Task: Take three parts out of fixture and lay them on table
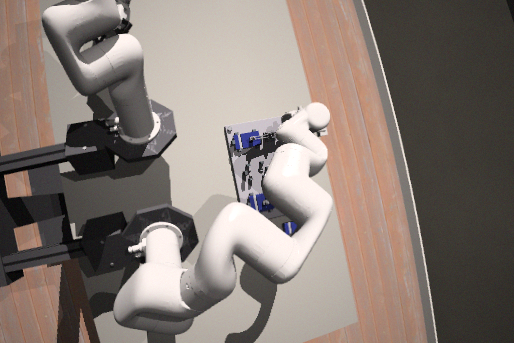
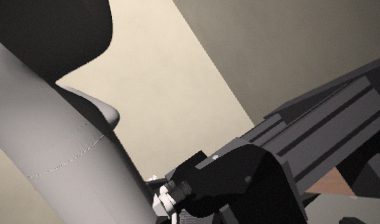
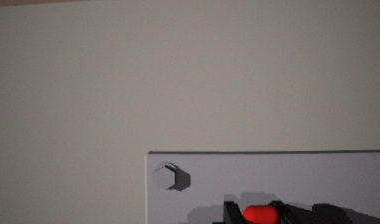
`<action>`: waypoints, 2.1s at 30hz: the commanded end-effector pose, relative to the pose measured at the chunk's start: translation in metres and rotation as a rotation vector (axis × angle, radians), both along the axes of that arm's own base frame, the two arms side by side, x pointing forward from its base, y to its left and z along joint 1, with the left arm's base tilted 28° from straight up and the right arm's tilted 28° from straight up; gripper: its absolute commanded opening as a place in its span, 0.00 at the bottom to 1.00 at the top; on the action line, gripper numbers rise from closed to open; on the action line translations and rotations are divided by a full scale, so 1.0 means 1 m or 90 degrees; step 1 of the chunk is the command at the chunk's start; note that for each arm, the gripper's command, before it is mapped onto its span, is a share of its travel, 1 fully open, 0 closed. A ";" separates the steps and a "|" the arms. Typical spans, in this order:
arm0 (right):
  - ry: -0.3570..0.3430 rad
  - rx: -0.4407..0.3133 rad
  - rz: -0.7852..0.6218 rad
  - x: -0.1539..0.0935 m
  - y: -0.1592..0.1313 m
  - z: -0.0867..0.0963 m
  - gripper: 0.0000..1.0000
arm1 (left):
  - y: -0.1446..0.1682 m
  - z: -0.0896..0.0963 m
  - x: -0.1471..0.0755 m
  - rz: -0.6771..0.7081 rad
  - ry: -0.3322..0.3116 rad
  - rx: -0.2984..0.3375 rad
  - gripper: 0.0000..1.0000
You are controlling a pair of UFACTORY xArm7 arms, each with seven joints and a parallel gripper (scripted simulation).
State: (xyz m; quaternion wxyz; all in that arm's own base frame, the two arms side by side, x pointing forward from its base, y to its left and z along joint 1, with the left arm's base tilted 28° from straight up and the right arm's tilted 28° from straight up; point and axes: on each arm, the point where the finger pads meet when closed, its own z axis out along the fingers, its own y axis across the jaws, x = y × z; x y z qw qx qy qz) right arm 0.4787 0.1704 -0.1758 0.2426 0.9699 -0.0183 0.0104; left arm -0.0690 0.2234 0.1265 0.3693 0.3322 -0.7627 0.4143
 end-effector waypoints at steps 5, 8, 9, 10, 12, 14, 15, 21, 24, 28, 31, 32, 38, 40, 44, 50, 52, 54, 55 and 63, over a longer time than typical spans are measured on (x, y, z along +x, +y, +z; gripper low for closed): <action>-0.002 0.002 0.001 0.000 0.003 0.003 0.00 | 0.000 0.001 0.000 0.000 0.000 0.001 1.00; -0.002 0.002 0.001 -0.001 0.004 0.004 0.00 | 0.000 0.001 0.000 0.000 0.000 0.001 1.00; -0.002 0.002 0.001 -0.001 0.004 0.004 0.00 | 0.000 0.001 0.000 0.000 0.000 0.001 1.00; -0.002 0.002 0.001 -0.002 0.004 0.005 0.00 | 0.000 0.001 0.000 0.000 0.000 0.001 1.00; -0.002 0.002 0.001 -0.003 0.005 0.006 0.00 | 0.000 0.001 0.000 0.000 0.000 0.001 1.00; -0.002 0.002 0.001 -0.003 0.005 0.006 0.00 | 0.000 0.001 0.000 0.000 0.000 0.001 1.00; -0.002 0.002 0.001 -0.004 0.005 0.007 0.00 | 0.000 0.001 0.000 0.000 0.000 0.001 1.00; -0.002 0.002 0.001 -0.008 0.007 0.010 0.00 | 0.000 0.001 0.000 0.000 0.000 0.001 1.00; -0.002 0.002 0.001 -0.011 0.008 0.011 0.00 | 0.000 0.001 0.000 0.000 0.000 0.001 1.00; -0.002 0.002 0.001 -0.015 0.009 0.013 0.00 | 0.000 0.001 0.000 0.000 0.000 0.001 1.00; -0.002 0.002 0.001 -0.016 0.010 0.014 0.00 | 0.000 0.001 0.000 0.000 0.000 0.001 1.00; -0.002 0.002 0.001 -0.017 0.010 0.014 0.00 | 0.000 0.001 0.000 0.000 0.000 0.001 1.00; -0.002 0.002 0.001 -0.023 0.011 0.016 0.00 | 0.000 0.001 0.000 0.000 0.000 0.001 1.00; -0.002 0.002 0.001 -0.026 0.012 0.017 0.00 | 0.000 0.001 0.000 0.000 0.000 0.001 1.00; -0.002 0.002 0.001 -0.030 0.012 0.017 0.00 | 0.000 0.001 0.000 0.000 0.000 0.001 1.00; -0.002 0.002 0.001 -0.033 0.013 0.018 0.00 | 0.000 0.001 0.000 0.000 0.000 0.001 1.00; -0.002 0.002 0.001 -0.035 0.013 0.018 0.00 | 0.000 0.001 0.000 0.000 0.000 0.001 1.00; -0.002 0.002 0.001 -0.036 0.013 0.018 0.00 | 0.000 0.001 0.000 0.000 0.000 0.001 1.00; -0.002 0.002 0.001 -0.037 0.013 0.018 0.00 | 0.000 0.001 0.000 0.000 0.000 0.001 1.00; -0.002 0.002 0.001 -0.040 0.013 0.017 0.00 | 0.000 0.001 0.000 0.000 0.000 0.001 1.00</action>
